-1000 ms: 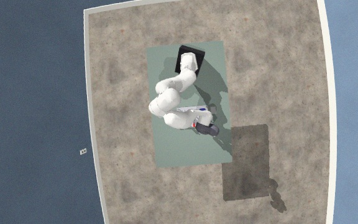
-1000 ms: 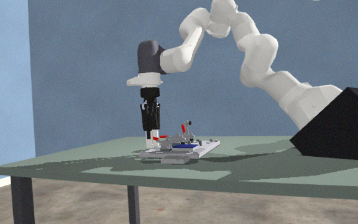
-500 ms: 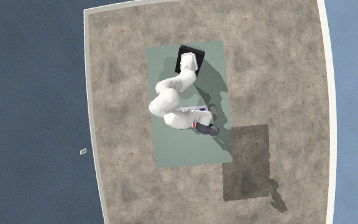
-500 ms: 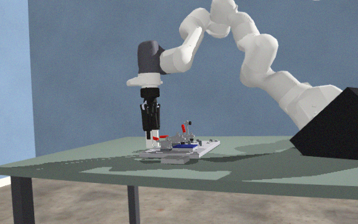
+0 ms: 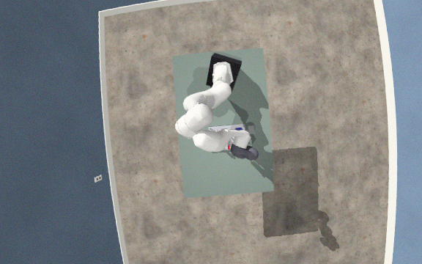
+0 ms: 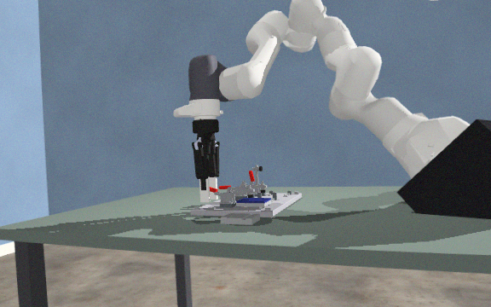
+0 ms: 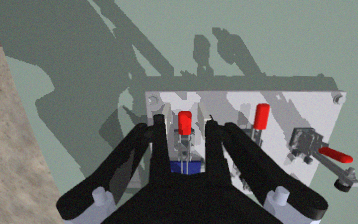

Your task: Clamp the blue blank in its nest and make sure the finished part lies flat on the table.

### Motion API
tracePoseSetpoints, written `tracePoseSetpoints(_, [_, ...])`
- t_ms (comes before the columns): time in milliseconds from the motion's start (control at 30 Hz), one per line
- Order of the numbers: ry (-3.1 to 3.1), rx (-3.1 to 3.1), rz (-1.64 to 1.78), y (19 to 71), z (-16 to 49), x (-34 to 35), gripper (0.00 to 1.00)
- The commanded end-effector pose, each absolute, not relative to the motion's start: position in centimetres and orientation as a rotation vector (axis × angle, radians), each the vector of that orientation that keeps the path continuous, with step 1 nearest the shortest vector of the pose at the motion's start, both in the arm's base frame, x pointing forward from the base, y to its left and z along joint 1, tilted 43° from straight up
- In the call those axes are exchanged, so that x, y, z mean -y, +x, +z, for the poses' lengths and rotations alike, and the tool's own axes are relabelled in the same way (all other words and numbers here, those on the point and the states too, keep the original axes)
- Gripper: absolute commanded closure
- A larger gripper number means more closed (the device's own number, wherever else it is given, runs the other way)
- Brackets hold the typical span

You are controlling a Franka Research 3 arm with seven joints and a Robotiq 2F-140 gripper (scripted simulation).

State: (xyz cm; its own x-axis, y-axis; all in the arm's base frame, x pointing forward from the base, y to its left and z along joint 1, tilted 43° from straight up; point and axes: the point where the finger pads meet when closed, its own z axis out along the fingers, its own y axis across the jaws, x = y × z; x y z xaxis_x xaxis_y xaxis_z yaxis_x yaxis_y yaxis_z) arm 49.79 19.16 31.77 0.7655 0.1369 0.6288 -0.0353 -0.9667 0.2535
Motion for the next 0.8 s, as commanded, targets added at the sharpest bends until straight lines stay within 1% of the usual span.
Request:
tracePoseSetpoints(0, [2.71, -0.082, 0.993, 49.3, 32.3, -19.3, 0.72])
tracePoseSetpoints(300, [2.71, -0.082, 0.993, 46.8, 35.1, -20.2, 0.72])
tracePoseSetpoints(767, [2.71, -0.082, 0.993, 46.7, 35.2, -20.2, 0.72])
